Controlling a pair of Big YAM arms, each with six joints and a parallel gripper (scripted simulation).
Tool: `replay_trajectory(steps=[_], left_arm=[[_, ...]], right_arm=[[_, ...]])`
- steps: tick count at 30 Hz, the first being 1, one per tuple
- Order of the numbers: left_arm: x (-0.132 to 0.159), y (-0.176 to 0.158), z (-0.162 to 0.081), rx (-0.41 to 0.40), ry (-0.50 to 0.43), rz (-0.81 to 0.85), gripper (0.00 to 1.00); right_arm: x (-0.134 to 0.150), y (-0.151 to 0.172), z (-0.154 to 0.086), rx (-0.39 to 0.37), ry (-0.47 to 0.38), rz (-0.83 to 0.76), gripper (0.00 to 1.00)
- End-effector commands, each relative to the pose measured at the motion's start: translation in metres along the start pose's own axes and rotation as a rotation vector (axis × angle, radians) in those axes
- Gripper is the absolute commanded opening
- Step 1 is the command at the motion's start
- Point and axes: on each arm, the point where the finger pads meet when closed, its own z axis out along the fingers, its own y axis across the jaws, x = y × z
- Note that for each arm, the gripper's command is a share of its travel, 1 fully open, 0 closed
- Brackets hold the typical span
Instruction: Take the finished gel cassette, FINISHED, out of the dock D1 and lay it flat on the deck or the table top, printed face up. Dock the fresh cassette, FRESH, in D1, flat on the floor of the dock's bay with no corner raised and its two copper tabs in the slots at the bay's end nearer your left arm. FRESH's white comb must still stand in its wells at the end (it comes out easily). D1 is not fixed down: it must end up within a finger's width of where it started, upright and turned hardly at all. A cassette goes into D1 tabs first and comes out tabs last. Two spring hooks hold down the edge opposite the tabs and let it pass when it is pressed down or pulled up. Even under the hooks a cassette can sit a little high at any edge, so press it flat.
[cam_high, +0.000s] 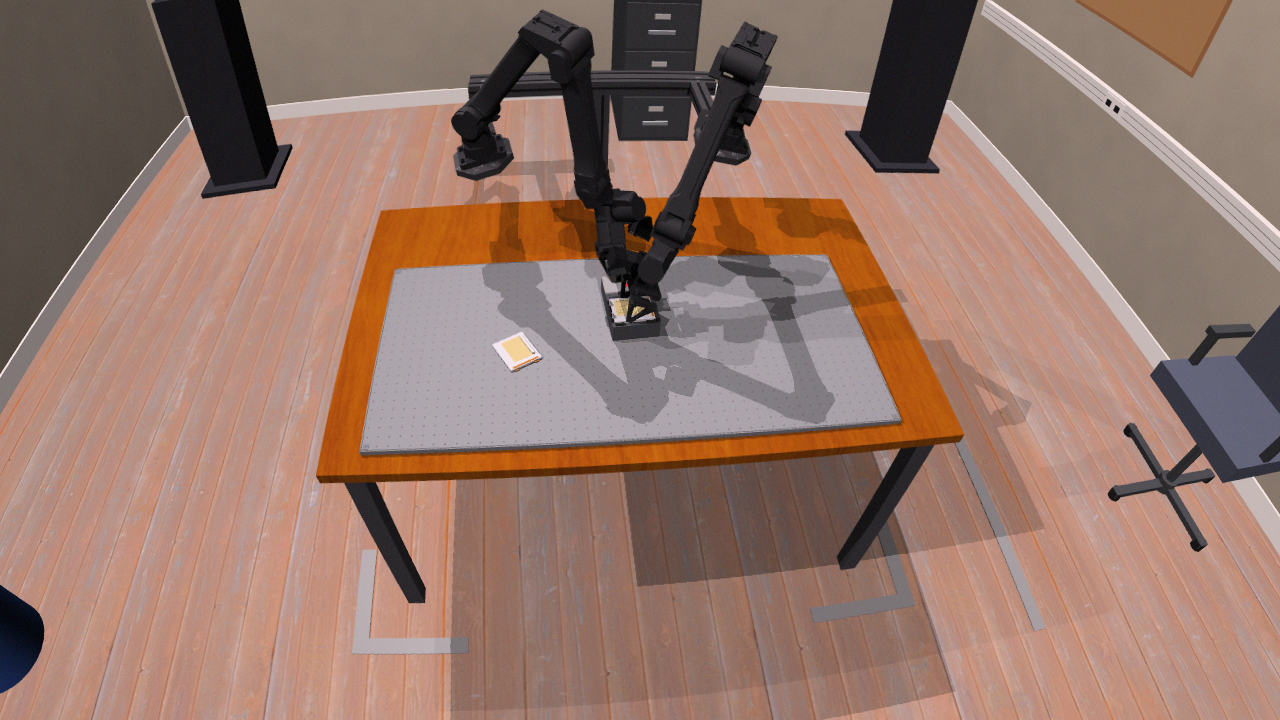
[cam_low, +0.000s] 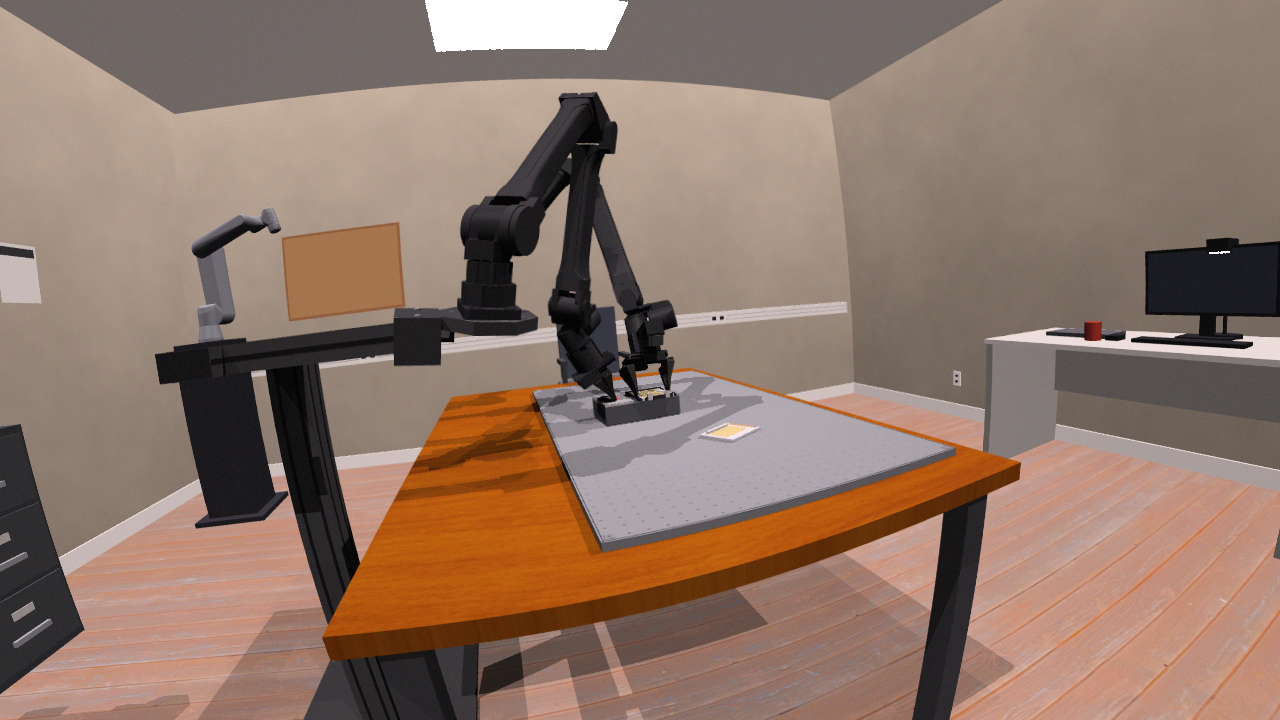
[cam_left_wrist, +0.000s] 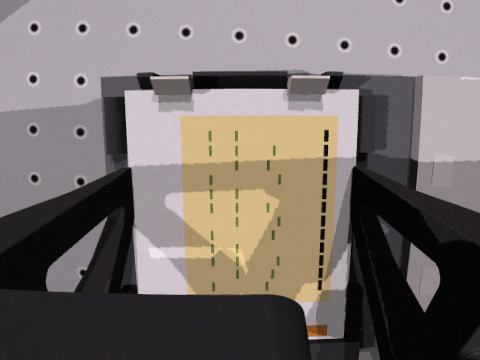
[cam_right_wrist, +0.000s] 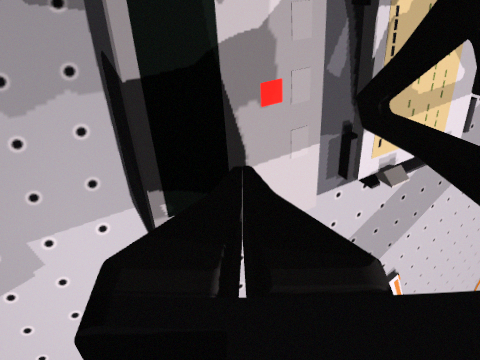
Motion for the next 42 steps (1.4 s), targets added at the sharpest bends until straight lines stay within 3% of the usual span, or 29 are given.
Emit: replay_trajectory(steps=[1,42], left_arm=[[-0.003,0.003,-0.002,-0.007,-0.005,0.003,0.0],[-0.003,0.003,-0.002,-0.007,-0.005,0.003,0.0]], right_arm=[[0.018,0.028,0.014,-0.04,0.033,-0.029,0.0],[0.026,0.043,0.018,-0.04,0.033,-0.029,0.0]])
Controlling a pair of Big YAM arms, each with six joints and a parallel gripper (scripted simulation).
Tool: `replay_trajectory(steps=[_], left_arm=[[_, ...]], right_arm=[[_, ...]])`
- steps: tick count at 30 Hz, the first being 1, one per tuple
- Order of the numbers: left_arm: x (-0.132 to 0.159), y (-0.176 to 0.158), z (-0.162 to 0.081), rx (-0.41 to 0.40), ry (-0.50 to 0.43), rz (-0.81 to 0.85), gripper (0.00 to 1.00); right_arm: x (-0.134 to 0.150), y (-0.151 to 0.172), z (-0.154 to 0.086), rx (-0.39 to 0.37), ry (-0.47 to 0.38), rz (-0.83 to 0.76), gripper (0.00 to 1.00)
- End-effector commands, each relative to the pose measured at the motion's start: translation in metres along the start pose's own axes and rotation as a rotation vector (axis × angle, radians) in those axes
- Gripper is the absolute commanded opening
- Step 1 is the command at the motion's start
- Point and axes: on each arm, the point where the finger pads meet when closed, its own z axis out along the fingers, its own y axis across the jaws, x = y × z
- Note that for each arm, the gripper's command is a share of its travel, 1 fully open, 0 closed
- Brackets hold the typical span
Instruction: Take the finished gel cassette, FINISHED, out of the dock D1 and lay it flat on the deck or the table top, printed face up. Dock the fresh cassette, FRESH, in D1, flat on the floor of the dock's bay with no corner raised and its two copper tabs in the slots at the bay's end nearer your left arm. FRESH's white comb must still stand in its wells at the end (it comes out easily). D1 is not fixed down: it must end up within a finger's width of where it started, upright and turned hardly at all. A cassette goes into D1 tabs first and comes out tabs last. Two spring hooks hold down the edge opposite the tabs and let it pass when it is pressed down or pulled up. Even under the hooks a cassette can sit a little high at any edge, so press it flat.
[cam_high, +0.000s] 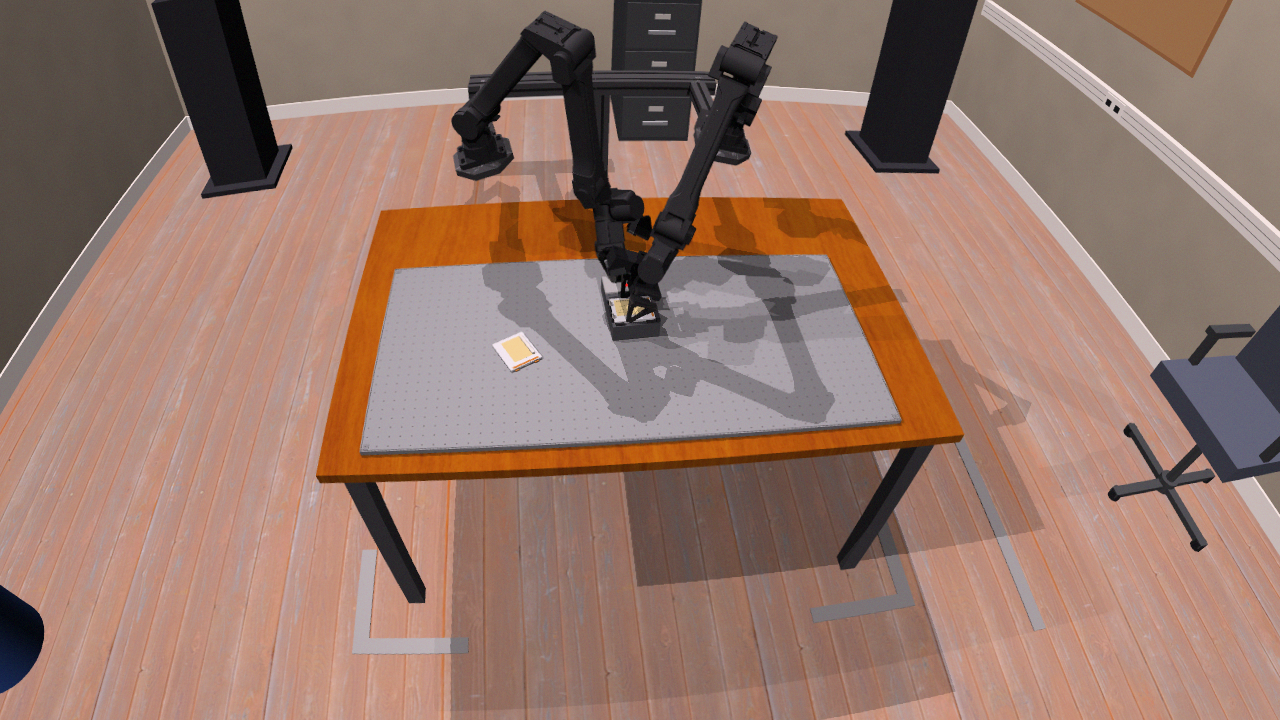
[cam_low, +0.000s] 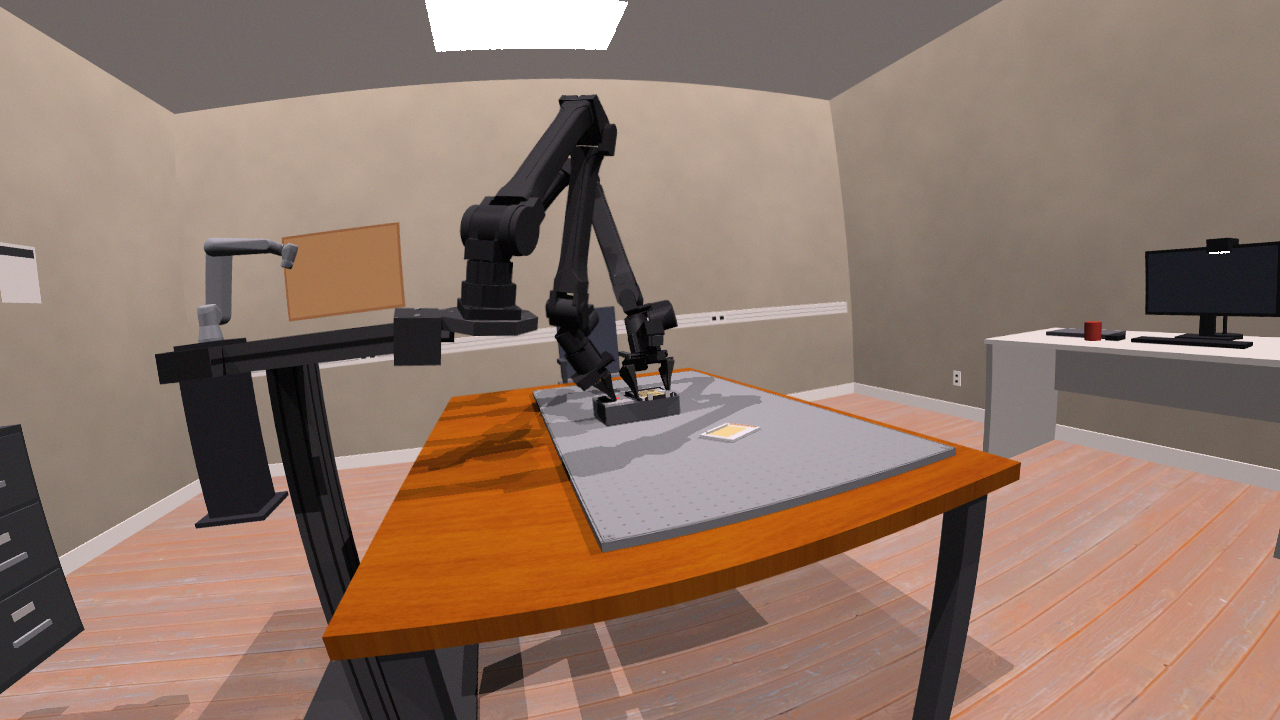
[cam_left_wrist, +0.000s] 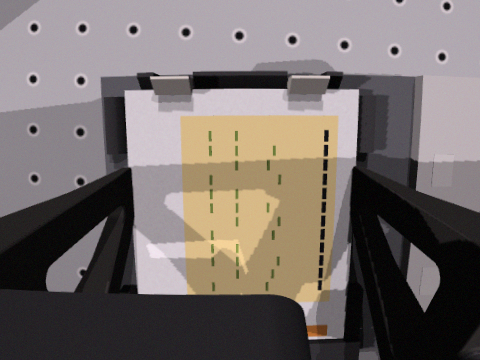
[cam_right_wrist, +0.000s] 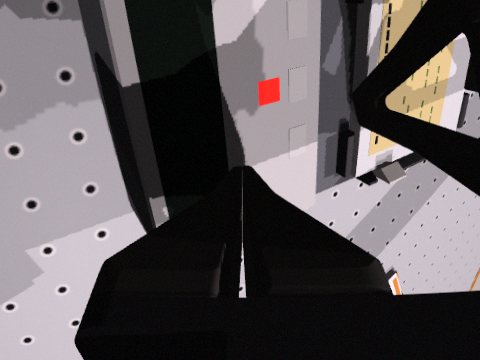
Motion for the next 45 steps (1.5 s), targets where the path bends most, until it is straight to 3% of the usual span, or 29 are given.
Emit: replay_trajectory(steps=[1,45], left_arm=[[-0.003,0.003,-0.002,-0.007,-0.005,0.003,0.0],[-0.003,0.003,-0.002,-0.007,-0.005,0.003,0.0]], right_arm=[[0.027,0.043,0.016,-0.072,0.048,-0.043,0.0],[0.039,0.051,0.026,-0.072,0.048,-0.043,0.0]])
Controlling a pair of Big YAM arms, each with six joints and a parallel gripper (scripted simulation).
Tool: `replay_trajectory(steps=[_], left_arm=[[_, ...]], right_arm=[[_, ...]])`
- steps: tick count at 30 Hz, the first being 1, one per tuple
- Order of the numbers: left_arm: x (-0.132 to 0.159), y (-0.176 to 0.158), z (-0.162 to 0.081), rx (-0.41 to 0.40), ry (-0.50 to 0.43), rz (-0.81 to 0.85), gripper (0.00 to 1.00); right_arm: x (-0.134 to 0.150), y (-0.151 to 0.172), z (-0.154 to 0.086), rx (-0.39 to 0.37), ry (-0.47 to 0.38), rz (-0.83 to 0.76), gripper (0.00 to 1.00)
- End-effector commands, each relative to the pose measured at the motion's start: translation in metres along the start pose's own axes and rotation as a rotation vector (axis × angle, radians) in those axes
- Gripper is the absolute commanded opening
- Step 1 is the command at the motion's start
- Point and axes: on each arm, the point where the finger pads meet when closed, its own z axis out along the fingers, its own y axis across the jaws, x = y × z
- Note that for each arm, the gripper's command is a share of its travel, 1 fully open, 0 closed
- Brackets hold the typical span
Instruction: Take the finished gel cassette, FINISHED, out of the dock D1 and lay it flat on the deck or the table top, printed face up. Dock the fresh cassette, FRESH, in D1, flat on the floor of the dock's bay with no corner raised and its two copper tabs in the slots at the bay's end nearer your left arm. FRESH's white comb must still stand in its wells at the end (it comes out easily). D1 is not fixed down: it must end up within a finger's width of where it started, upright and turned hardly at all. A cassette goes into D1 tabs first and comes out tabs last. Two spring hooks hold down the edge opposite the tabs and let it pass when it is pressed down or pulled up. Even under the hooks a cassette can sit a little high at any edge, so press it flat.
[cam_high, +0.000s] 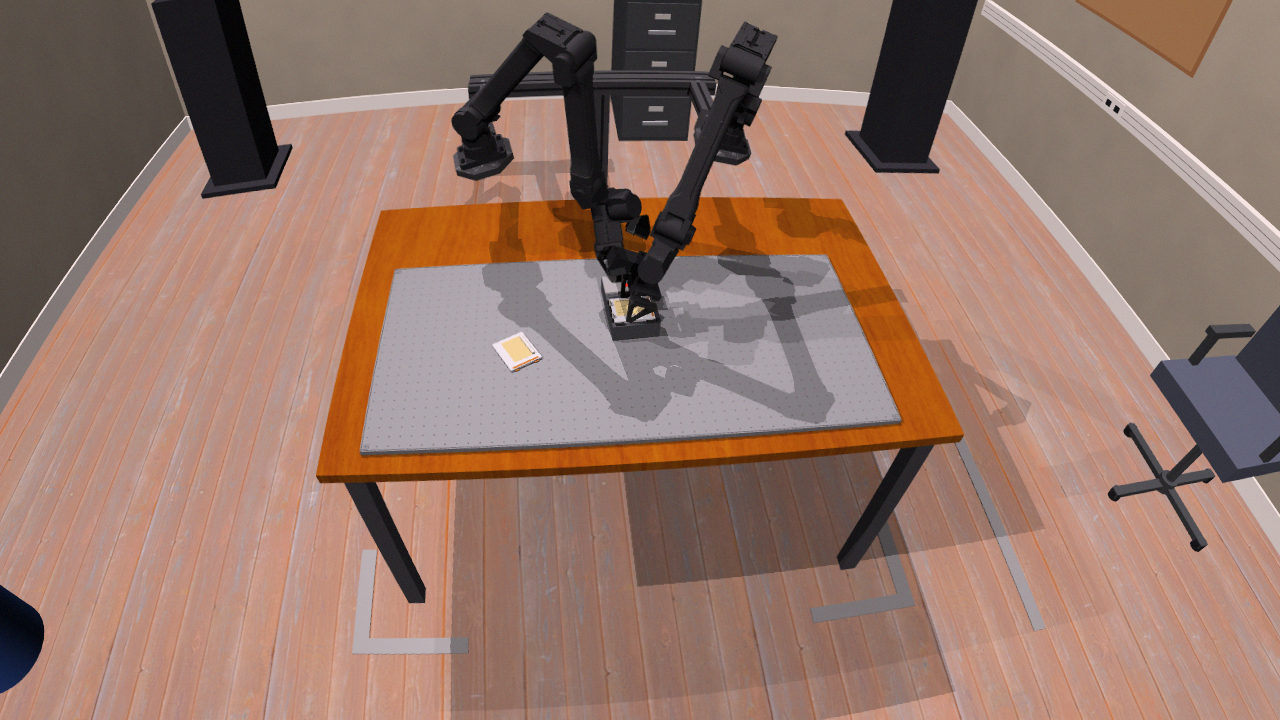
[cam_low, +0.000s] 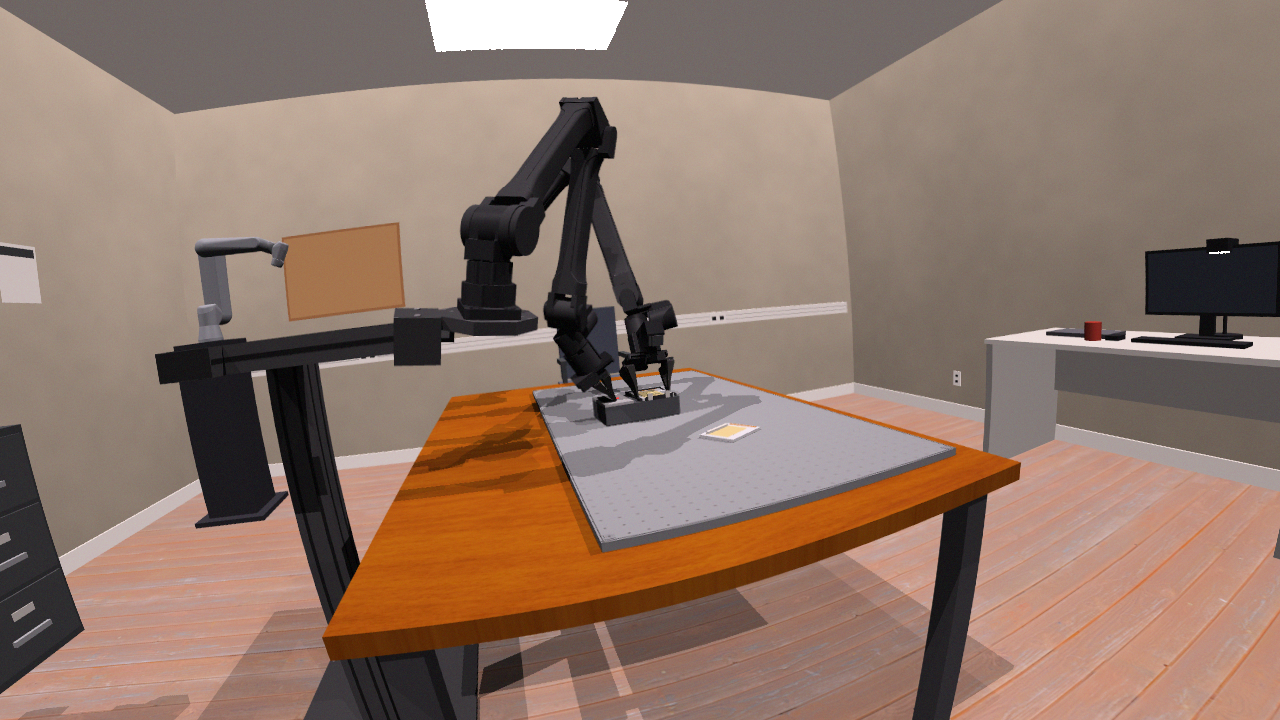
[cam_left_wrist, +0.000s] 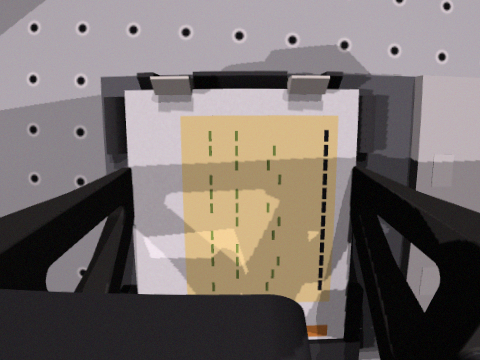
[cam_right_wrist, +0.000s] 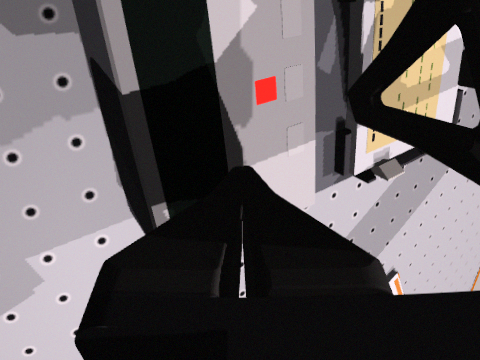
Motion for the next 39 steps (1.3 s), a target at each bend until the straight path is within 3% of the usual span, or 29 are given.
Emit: replay_trajectory(steps=[1,39], left_arm=[[-0.0031,0.0028,-0.0023,-0.007,-0.005,0.003,0.0],[-0.0031,0.0028,-0.0023,-0.007,-0.005,0.003,0.0]], right_arm=[[0.0413,0.051,0.0248,-0.098,0.073,-0.063,0.0],[0.042,0.0532,0.0283,-0.098,0.073,-0.063,0.0]])
